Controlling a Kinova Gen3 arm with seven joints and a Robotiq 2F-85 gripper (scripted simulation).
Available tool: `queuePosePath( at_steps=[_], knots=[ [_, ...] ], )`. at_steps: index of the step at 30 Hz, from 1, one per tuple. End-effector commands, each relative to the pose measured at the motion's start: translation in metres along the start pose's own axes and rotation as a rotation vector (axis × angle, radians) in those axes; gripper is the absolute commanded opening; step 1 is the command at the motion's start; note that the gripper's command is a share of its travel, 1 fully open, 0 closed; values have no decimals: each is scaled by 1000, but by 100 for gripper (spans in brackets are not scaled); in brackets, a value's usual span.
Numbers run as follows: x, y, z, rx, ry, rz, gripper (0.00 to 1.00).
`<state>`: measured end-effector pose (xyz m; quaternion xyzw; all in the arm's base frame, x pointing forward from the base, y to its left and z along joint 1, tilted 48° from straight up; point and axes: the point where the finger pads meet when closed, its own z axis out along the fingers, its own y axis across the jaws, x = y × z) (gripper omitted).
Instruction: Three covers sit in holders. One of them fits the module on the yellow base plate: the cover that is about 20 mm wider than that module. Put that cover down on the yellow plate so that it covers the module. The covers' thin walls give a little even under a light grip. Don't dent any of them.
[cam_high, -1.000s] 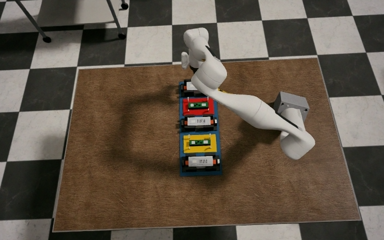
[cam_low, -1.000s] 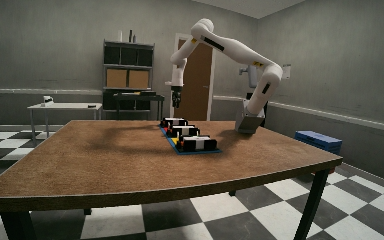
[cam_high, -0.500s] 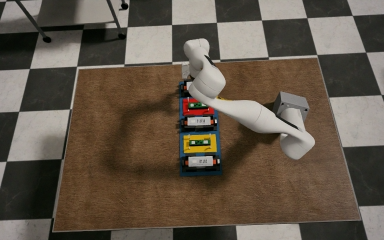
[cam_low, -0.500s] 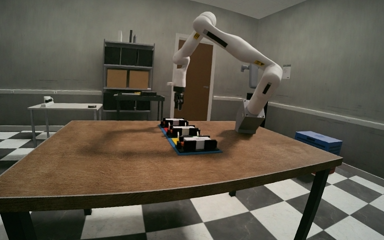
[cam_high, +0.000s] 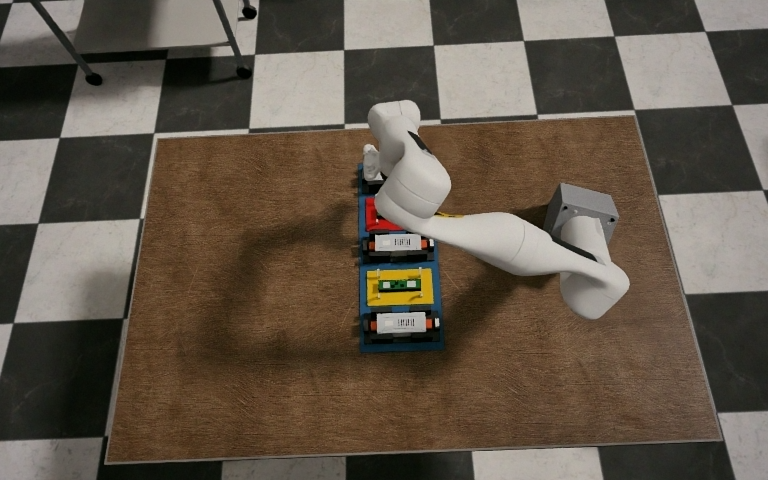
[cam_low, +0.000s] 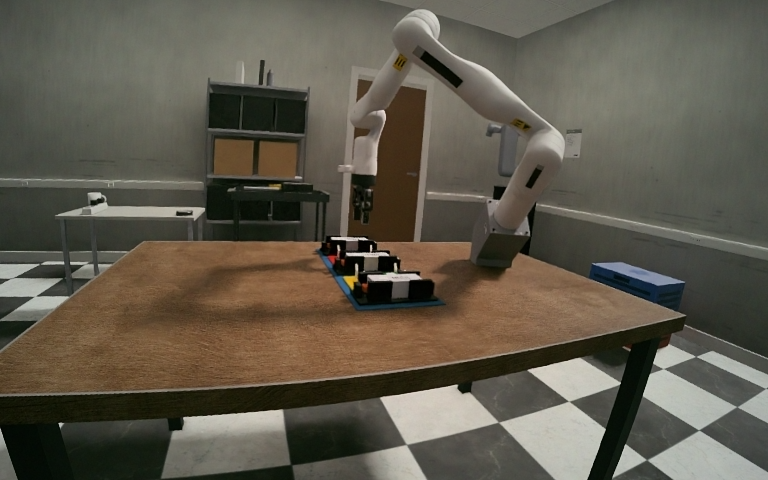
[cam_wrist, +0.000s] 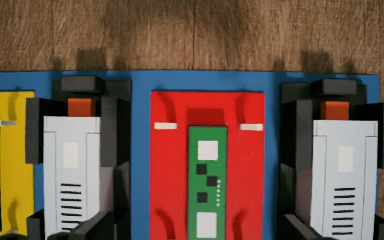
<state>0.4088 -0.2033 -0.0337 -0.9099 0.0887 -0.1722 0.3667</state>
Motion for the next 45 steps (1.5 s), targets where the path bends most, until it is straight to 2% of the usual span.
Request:
queuePosePath(
  at_steps=[1, 11, 18, 28, 45],
  knots=[
    [1, -1, -1, -3, 3, 0, 100],
    [1, -60, 0, -3, 3, 0, 100],
    [1, -60, 0, -3, 3, 0, 100],
    [1, -118, 2, -2, 3, 0, 100],
    [1, -109, 2, -2, 3, 0, 100]
  ],
)
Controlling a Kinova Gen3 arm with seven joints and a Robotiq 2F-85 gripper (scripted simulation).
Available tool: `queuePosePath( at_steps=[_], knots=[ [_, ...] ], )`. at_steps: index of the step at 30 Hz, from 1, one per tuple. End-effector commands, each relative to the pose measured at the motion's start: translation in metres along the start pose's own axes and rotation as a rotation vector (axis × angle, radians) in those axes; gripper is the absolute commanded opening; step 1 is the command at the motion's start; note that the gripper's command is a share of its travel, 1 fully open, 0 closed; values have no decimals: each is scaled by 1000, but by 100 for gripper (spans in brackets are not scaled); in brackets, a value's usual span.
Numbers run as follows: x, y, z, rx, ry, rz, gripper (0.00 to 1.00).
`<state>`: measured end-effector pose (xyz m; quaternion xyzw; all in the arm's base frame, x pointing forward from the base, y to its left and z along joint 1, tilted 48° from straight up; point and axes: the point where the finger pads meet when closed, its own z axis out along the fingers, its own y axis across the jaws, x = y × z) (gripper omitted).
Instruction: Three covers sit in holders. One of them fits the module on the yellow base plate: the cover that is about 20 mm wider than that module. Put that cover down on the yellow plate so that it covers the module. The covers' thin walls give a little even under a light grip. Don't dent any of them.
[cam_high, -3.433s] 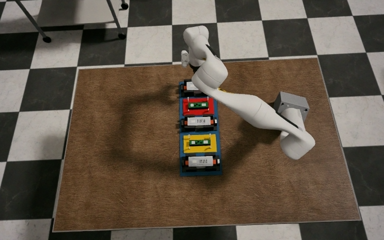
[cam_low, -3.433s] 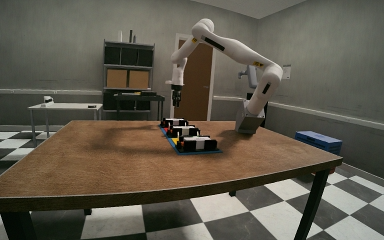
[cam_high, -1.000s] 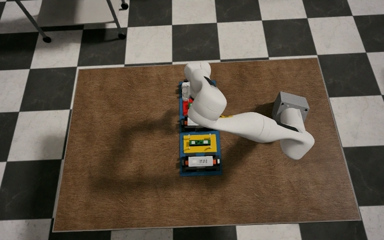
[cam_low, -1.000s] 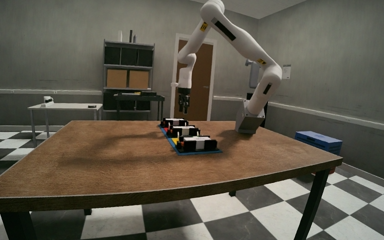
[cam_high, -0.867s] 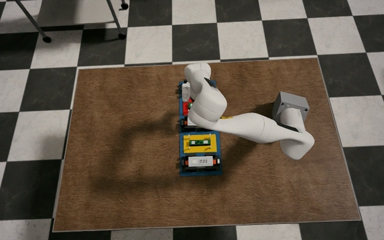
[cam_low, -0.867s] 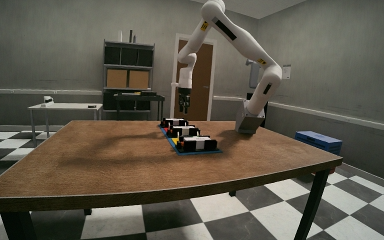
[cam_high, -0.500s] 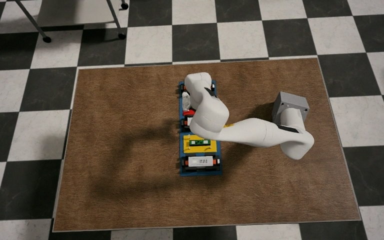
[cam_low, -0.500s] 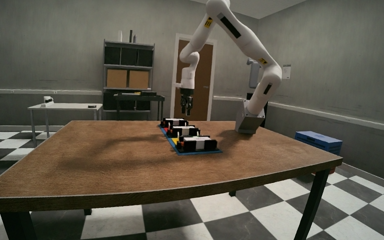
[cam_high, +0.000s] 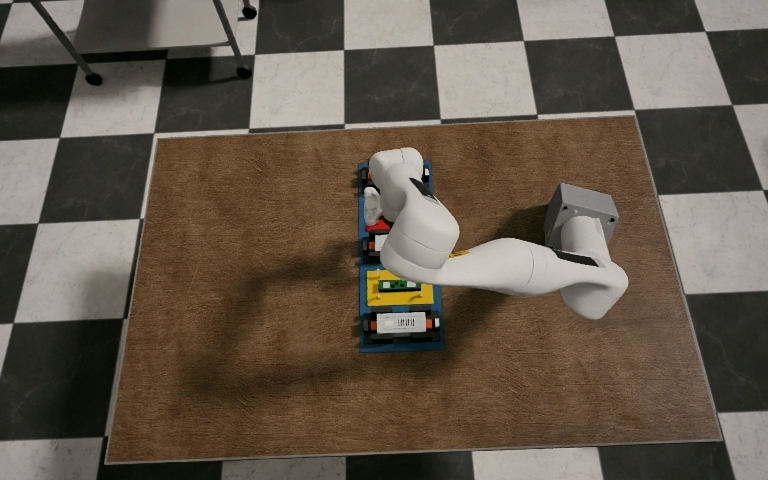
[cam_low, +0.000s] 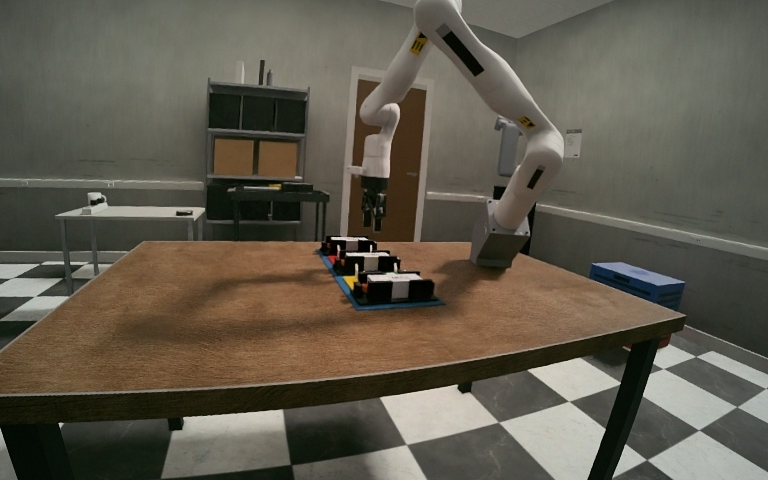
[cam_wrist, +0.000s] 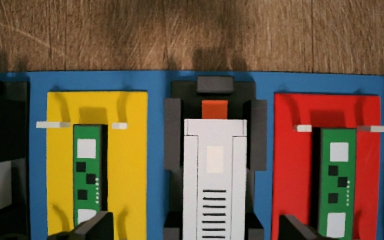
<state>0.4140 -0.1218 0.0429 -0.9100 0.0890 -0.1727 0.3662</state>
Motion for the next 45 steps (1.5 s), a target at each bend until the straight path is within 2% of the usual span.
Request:
queuePosePath(
  at_steps=[1, 45],
  knots=[
    [0, 3, -1, -1, 2, 0, 100],
    [0, 12, 1, -1, 2, 0, 100]
  ],
)
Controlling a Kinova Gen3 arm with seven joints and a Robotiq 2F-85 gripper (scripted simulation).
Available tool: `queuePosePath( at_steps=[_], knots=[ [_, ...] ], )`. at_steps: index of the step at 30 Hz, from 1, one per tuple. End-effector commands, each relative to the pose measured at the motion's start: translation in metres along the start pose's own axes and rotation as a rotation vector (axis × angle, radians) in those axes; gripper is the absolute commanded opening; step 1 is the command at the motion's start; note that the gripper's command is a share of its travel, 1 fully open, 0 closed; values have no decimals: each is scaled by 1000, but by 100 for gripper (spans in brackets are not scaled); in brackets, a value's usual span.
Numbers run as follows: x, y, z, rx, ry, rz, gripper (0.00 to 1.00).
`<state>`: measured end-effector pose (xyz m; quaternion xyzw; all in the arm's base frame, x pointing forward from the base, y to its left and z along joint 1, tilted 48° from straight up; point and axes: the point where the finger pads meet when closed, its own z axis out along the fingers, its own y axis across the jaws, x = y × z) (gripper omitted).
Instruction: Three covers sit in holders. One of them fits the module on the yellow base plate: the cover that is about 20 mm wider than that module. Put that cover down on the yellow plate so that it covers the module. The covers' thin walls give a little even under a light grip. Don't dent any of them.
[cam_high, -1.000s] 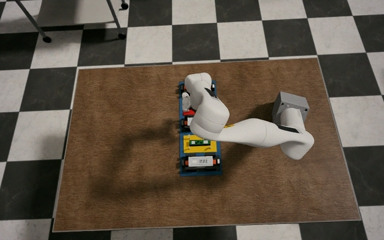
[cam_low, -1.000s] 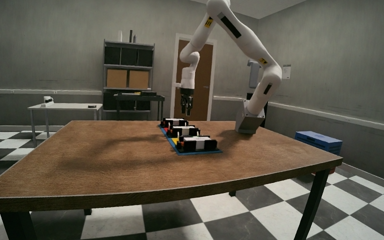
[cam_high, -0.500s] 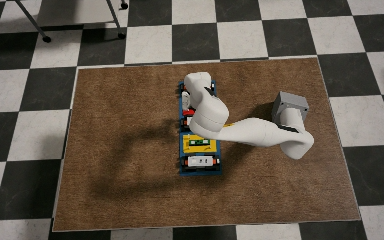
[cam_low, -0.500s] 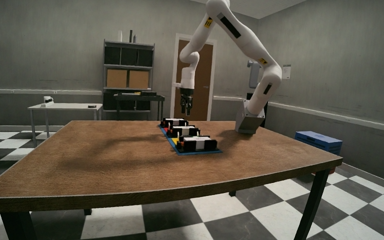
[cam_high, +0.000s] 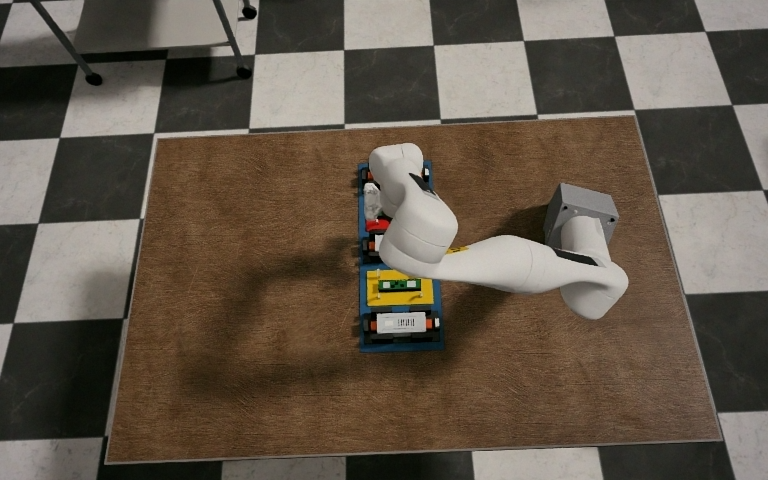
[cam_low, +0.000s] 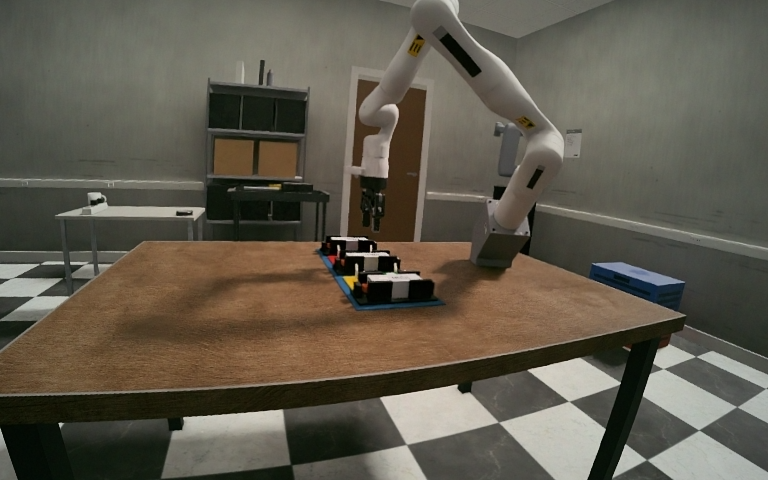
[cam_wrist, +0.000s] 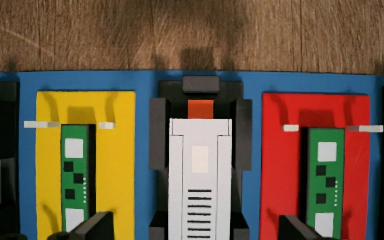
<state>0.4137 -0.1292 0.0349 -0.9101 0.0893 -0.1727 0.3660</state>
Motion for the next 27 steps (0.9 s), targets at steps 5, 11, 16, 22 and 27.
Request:
queuePosePath(
  at_steps=[5, 11, 16, 22, 27],
  knots=[
    [0, 2, 4, -1, 1, 0, 100],
    [0, 2, 4, -1, 1, 0, 100],
    [0, 2, 10, -1, 1, 0, 100],
    [0, 2, 22, -1, 1, 0, 100],
    [0, 2, 24, -1, 1, 0, 100]
  ],
)
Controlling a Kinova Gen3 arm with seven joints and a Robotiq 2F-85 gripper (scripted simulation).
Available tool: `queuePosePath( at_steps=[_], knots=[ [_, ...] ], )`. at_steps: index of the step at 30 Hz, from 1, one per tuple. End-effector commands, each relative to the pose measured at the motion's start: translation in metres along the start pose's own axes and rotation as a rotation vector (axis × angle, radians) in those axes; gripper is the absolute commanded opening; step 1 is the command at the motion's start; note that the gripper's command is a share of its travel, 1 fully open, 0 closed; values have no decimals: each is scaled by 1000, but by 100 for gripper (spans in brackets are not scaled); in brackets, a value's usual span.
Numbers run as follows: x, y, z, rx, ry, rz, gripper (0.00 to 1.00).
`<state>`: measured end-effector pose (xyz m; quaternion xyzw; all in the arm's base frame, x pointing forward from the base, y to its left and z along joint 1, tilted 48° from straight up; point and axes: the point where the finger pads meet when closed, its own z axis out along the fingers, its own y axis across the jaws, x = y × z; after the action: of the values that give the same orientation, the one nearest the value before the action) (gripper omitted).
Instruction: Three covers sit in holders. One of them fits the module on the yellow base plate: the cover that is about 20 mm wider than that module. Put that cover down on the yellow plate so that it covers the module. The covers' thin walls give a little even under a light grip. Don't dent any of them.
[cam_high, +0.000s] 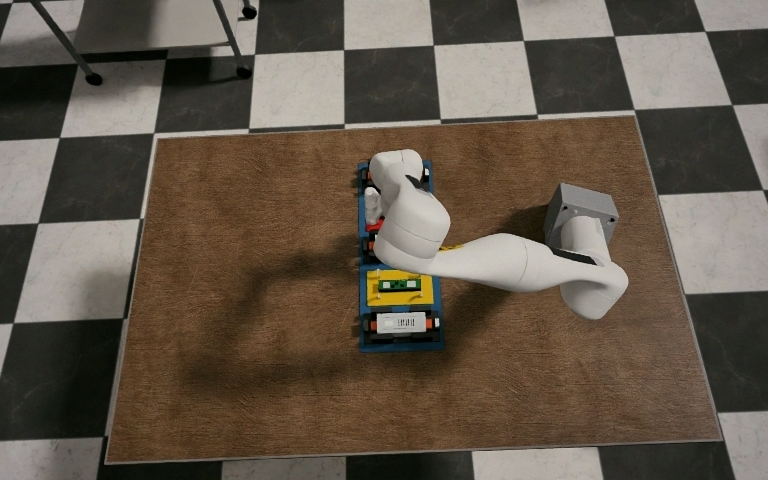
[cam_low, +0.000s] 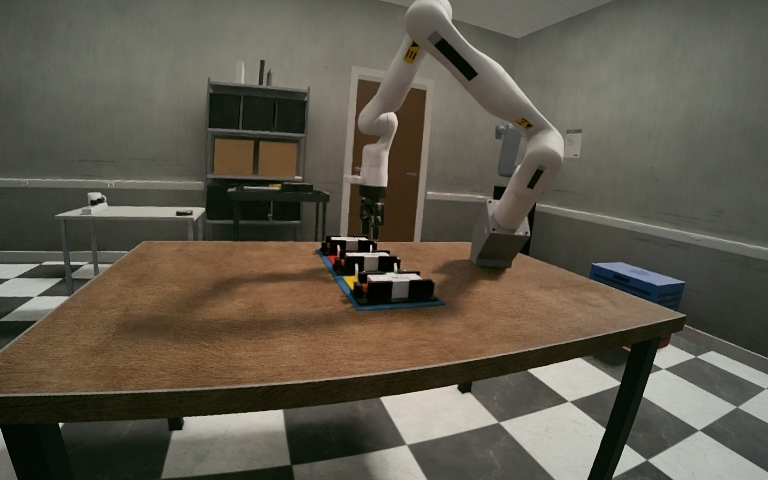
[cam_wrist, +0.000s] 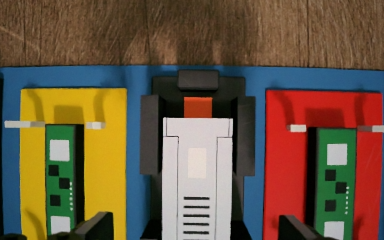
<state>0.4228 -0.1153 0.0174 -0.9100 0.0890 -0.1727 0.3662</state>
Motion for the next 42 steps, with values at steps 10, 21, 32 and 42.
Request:
queuePosePath(
  at_steps=[10, 21, 32, 42],
  knots=[
    [0, 0, 14, -1, 2, 0, 100],
    [0, 0, 21, -1, 2, 0, 100],
    [0, 0, 30, -1, 2, 0, 100],
    [1, 0, 35, -1, 2, 0, 100]
  ],
)
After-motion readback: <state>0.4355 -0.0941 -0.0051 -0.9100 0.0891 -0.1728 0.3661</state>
